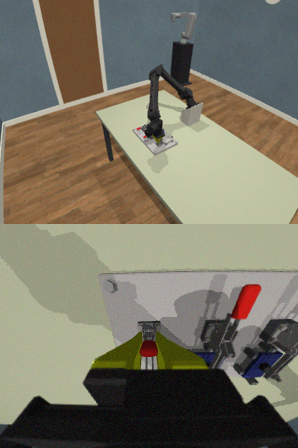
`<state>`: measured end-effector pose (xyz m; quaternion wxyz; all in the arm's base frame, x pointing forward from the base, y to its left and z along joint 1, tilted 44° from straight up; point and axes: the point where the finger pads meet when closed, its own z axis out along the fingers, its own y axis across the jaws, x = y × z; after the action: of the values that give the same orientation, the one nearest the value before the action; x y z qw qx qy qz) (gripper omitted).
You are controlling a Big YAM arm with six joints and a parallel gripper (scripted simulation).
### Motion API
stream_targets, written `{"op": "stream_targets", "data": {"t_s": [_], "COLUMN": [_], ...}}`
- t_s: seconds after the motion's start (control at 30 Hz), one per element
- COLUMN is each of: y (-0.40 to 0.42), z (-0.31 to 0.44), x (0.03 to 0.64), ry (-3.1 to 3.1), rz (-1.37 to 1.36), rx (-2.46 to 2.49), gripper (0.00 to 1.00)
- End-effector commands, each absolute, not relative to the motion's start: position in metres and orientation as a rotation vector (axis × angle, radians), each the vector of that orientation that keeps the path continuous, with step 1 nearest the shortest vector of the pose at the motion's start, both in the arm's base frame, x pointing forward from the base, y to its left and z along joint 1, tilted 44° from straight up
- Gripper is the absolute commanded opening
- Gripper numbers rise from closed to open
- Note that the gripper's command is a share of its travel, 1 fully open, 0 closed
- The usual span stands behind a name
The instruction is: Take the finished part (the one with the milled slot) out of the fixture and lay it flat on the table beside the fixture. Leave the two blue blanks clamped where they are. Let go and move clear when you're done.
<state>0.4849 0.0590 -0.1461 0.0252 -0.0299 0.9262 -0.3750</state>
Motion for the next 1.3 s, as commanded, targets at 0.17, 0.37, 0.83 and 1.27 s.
{"op": "stream_targets", "data": {"t_s": [0.17, 0.37, 0.83, 1.27], "y": [0.075, 0.075, 0.076, 0.076], "z": [-0.133, -0.133, -0.131, -0.130], "x": [0.471, 0.469, 0.462, 0.458], "ry": [2.866, 2.868, 2.878, 2.885], "rz": [-1.155, -1.158, -1.168, -1.176], "rx": [-0.133, -0.136, -0.156, -0.174], "gripper": [0.00, 0.00, 0.00, 0.00]}}
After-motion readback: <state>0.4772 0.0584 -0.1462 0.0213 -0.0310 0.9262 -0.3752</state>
